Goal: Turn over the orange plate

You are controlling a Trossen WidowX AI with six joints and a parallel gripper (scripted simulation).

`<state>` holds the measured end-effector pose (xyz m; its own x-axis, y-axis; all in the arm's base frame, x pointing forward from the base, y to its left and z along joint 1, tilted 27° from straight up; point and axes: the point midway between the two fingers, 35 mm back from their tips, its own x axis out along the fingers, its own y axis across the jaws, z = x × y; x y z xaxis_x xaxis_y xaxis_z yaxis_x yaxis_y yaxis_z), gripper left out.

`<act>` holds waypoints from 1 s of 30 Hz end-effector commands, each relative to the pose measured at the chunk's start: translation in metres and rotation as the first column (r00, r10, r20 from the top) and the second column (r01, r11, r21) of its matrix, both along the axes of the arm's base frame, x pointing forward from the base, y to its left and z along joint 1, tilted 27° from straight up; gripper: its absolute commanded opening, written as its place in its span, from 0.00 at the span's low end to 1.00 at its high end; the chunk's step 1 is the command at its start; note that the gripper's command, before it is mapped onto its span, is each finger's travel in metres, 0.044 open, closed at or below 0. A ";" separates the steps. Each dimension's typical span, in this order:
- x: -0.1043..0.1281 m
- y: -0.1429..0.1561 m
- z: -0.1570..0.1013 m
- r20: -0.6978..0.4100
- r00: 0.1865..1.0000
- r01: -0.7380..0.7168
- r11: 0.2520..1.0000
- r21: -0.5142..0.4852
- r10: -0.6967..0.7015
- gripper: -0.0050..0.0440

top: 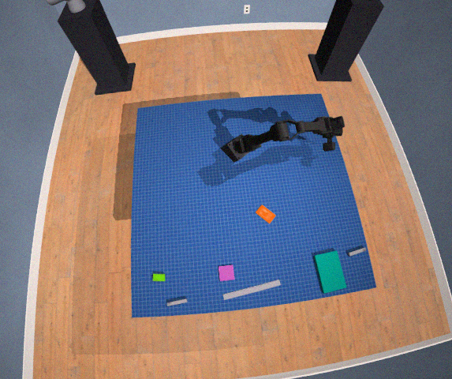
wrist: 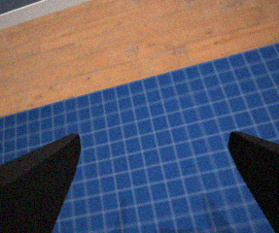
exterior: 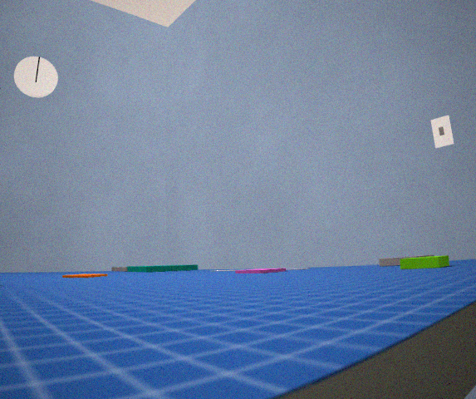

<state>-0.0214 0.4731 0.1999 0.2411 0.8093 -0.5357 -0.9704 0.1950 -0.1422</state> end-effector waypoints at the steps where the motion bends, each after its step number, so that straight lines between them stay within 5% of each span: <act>1: 0.000 0.000 0.015 -0.005 1.000 -0.001 0.999 0.034 0.001 0.92; 17: 0.000 0.000 0.015 -0.005 1.000 -0.001 0.999 0.034 0.001 0.92; 18: 0.000 0.000 0.015 -0.005 1.000 -0.001 0.999 0.033 0.001 1.00; 20: 0.001 -0.001 0.015 -0.005 1.000 0.000 0.999 0.033 0.000 1.00; 30: 0.036 -0.008 0.012 0.011 0.999 0.037 0.999 -0.004 -0.037 1.00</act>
<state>-0.0025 0.4715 0.1967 0.2593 0.7911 -0.5539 -0.9658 0.2089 -0.1537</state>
